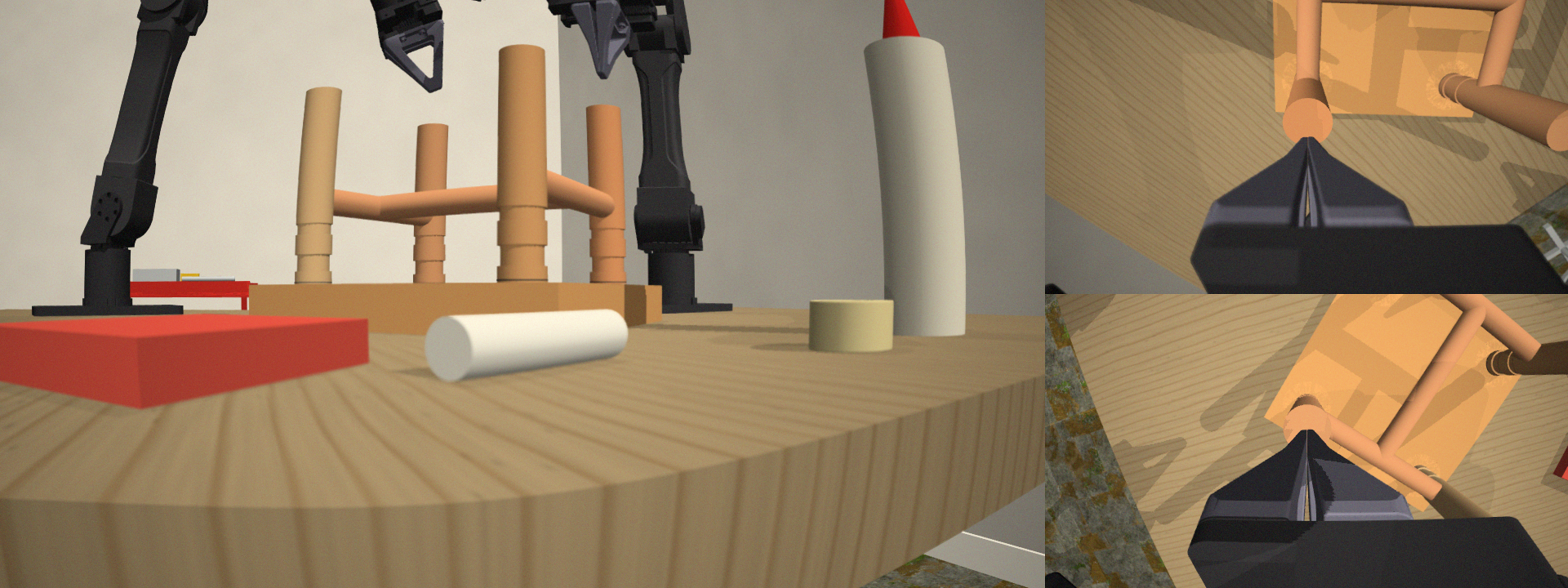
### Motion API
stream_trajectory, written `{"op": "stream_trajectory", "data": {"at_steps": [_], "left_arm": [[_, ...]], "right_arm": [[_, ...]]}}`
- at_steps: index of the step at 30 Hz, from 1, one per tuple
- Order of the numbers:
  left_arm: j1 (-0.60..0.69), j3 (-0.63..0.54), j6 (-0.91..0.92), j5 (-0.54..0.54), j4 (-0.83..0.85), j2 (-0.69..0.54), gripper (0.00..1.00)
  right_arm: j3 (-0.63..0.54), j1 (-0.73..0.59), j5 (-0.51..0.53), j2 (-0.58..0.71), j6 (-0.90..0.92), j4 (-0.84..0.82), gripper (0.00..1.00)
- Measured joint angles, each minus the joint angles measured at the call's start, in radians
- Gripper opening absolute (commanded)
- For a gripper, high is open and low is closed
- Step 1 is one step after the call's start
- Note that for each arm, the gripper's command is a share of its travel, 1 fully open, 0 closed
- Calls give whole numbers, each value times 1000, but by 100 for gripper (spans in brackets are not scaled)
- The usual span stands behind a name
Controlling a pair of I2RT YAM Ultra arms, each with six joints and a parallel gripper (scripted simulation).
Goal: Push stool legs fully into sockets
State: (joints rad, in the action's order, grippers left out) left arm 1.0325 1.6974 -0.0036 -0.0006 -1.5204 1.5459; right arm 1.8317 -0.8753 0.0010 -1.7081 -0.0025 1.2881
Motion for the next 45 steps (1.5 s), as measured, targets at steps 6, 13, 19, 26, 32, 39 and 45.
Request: {"op": "stream_trajectory", "data": {"at_steps": [6,13,19,26,32,39,45], "left_arm": [[0,-50,0,0,23,-6,0],[0,-90,0,0,55,-14,0],[0,-133,0,0,87,-27,0],[0,-140,0,0,105,-32,0],[0,-140,0,0,110,-31,0],[0,-140,0,0,112,-31,0],[0,-140,0,0,112,-31,0]], "right_arm": [[2,0,-2,0,0,0,0],[2,0,-2,0,0,0,0],[2,0,-2,0,0,0,0],[-1,0,-2,1,0,-3,0],[-29,0,-2,9,0,-18,0],[-92,1,-2,14,0,-48,0],[-134,1,-2,23,0,-78,0]]}}
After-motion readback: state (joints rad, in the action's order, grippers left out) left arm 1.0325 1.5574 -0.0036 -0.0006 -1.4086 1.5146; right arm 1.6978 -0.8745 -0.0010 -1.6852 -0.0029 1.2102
